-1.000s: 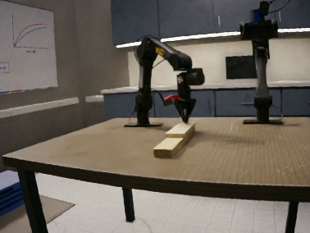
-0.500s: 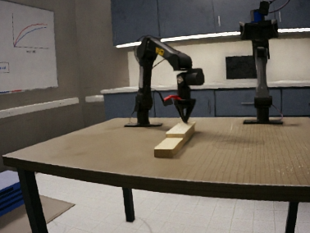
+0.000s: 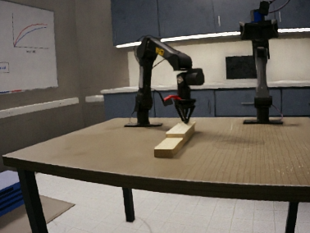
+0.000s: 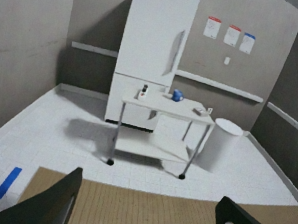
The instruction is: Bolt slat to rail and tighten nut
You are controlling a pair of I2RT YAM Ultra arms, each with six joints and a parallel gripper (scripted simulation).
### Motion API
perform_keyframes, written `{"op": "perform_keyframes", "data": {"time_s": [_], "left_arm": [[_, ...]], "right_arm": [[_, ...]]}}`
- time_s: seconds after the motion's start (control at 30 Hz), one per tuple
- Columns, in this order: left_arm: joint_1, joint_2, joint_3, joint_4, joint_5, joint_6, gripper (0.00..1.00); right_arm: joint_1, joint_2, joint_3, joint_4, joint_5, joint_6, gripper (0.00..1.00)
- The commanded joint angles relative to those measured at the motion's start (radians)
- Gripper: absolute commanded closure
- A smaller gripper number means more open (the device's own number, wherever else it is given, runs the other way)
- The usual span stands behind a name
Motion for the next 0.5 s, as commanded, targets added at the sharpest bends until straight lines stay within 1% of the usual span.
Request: {"op": "perform_keyframes", "data": {"time_s": [0.0, 0.07, 0.13, 0.27, 0.3, 0.37, 0.4, 0.47], "left_arm": [[0.000, -0.002, 0.005, 0.005, 0.000, 0.000, 0.00], [0.000, -0.002, 0.005, 0.005, 0.000, 0.000, 0.00], [0.000, -0.002, 0.005, 0.005, 0.000, 0.000, 0.00], [0.000, -0.002, 0.005, 0.005, 0.000, 0.000, 0.00], [0.000, -0.002, 0.005, 0.005, 0.000, 0.000, 0.00], [0.000, -0.002, 0.005, 0.005, 0.000, 0.000, 0.00], [0.000, -0.002, 0.005, 0.005, 0.000, 0.000, 0.00], [0.000, -0.002, 0.005, 0.005, 0.000, 0.000, 0.00]], "right_arm": [[0.000, -0.006, 0.004, 0.000, 0.000, 0.000, 0.66], [0.000, -0.006, 0.004, 0.001, 0.000, 0.000, 0.66], [0.000, -0.005, 0.007, -0.002, 0.000, -0.060, 0.66], [0.006, -0.006, 0.015, -0.011, 0.006, -0.342, 0.66], [0.007, -0.006, 0.015, -0.011, 0.005, -0.386, 0.66], [0.007, -0.006, 0.015, -0.011, 0.005, -0.386, 0.66], [0.006, -0.005, 0.016, -0.012, 0.003, -0.503, 0.66], [0.007, -0.005, 0.016, -0.011, 0.003, -0.590, 0.66]]}}
